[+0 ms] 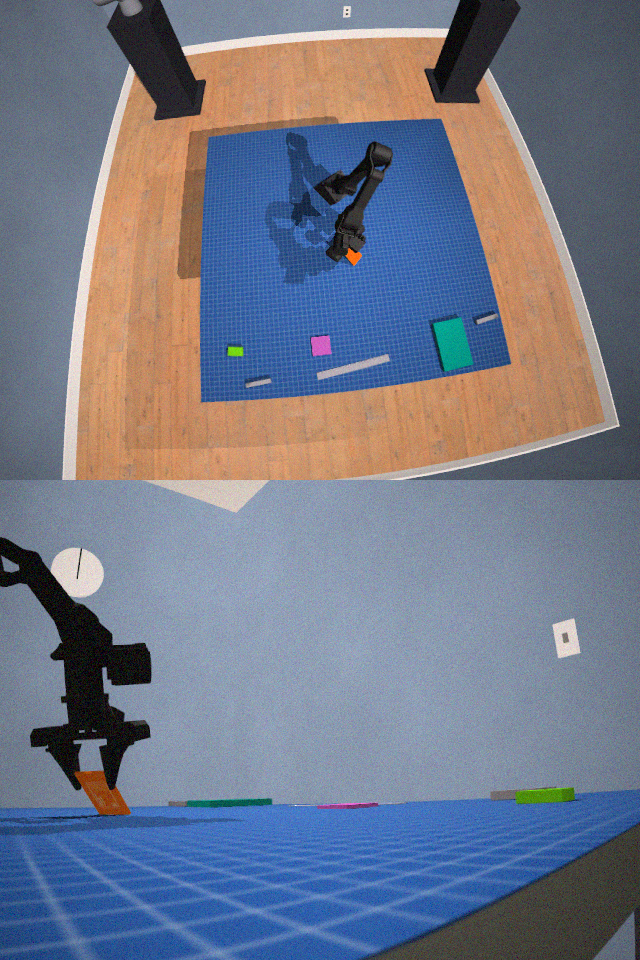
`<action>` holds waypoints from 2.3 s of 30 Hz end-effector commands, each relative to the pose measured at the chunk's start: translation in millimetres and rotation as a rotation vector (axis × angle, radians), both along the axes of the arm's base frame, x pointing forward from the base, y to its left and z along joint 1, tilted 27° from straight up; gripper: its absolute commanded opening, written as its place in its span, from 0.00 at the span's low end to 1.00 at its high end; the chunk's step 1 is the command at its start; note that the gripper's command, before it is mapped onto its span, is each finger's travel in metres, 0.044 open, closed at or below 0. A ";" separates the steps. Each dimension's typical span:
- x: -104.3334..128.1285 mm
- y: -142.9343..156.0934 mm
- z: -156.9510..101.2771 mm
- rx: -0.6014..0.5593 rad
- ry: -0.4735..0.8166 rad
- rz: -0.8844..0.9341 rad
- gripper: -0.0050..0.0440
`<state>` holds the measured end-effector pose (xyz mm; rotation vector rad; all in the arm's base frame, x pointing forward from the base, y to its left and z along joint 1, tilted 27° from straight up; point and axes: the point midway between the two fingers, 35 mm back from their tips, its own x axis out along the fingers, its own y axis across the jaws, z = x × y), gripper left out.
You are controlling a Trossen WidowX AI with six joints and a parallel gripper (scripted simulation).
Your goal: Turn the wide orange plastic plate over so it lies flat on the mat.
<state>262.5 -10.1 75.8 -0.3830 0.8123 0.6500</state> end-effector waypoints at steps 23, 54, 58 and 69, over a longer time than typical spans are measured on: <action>10.7 3.2 -22.0 -0.116 0.110 -0.012 0.70; 17.7 5.5 -30.0 -0.162 0.146 -0.019 0.70; 17.7 5.5 -30.0 -0.162 0.146 -0.019 0.70; 17.7 5.5 -30.0 -0.162 0.146 -0.019 1.00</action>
